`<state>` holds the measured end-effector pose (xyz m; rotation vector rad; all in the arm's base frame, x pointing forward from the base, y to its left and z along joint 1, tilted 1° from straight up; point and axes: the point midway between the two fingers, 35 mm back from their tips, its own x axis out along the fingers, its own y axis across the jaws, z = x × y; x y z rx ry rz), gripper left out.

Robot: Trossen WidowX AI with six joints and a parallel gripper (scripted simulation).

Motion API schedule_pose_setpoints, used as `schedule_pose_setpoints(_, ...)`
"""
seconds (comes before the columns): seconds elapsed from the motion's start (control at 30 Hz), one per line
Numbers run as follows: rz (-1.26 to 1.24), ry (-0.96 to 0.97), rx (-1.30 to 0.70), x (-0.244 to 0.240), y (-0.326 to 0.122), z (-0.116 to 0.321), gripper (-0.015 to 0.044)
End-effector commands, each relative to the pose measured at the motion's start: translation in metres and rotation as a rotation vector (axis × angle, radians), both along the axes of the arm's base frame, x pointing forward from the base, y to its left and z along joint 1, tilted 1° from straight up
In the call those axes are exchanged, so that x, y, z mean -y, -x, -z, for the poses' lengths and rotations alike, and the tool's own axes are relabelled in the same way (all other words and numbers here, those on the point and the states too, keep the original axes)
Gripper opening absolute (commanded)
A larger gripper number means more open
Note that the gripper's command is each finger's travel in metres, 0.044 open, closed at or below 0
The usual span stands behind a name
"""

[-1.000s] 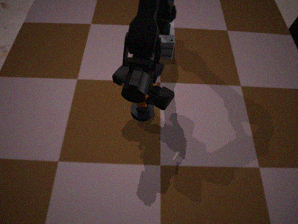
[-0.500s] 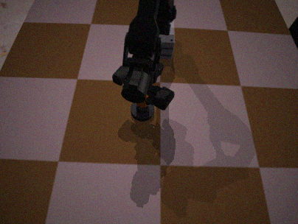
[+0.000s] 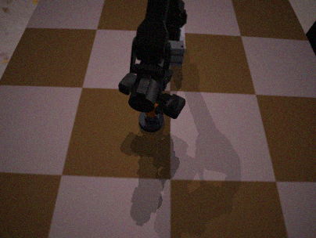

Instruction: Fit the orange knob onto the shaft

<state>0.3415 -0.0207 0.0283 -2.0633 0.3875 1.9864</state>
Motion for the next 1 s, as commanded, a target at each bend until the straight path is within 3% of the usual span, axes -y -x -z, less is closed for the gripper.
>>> schedule_pose_setpoints(0.0, -0.122, 0.006, 0.001, 0.0005, -0.0016, -0.0017, 0.0000)
schedule_pose_setpoints(0.97, -0.163, 0.008, 0.000, 0.0002, -0.0008, 0.0007, 0.0000)
